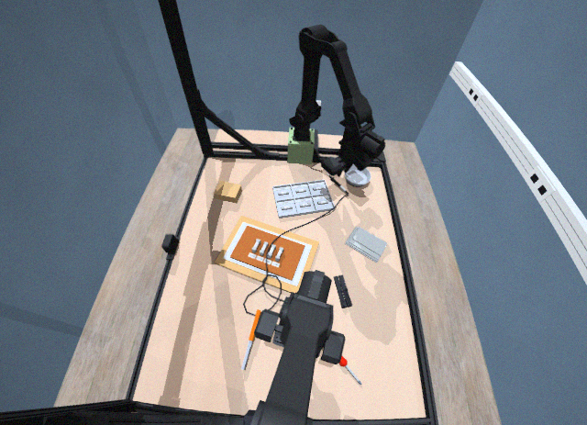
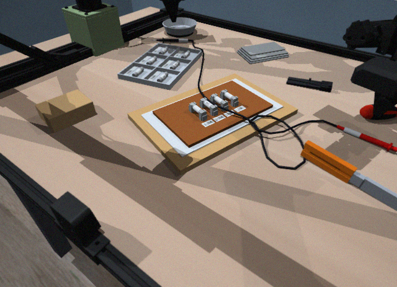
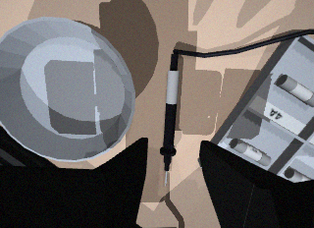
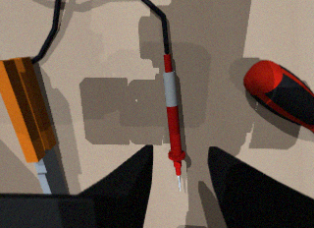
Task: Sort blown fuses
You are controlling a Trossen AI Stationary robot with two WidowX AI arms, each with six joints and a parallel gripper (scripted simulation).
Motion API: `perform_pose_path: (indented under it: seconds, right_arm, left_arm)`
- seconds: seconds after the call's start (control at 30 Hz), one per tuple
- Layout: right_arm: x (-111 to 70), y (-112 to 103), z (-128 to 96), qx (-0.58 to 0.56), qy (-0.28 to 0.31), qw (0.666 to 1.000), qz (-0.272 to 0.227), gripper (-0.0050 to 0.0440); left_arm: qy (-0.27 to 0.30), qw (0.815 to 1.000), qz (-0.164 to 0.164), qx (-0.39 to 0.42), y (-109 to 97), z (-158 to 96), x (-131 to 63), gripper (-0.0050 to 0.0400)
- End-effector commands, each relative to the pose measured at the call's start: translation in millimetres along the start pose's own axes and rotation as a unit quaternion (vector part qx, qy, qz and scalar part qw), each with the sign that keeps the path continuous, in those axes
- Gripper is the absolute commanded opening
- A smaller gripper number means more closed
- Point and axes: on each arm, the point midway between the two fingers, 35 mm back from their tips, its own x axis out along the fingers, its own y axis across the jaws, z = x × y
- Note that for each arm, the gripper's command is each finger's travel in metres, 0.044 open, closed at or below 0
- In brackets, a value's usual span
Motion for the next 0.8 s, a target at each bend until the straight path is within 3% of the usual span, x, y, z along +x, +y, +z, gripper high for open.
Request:
perform_pose_path:
  seconds: [0.0,0.27,0.4,0.5,0.77]
  right_arm:
    - [-5.7,0,6,0.0,-0.013,1.0,0.0,0.0154]
    - [-5.7,0,6,0.0,-0.013,1.0,0.0,0.0154]
    - [-20.6,0,8,0.0,-0.018,1.0,0.0,0.0154]
    - [-21.9,0,7,0.0,-0.018,1.0,0.0,0.0154]
    - [-17.6,0,4,-0.017,0.04,0.999,-0.006,0.0154]
  left_arm:
    - [-0.008,1.0,0.0,-0.001,0,3,-3.7,0.0154]
    - [-0.008,1.0,0.0,-0.001,0,3,-3.7,0.0154]
    - [-0.016,1.0,0.001,0.0,1,7,-18.6,0.0154]
    - [-0.016,1.0,0.001,0.0,1,7,-19.8,0.0154]
    - [0.053,0.999,0.002,-0.001,0,3,-15.4,0.0154]
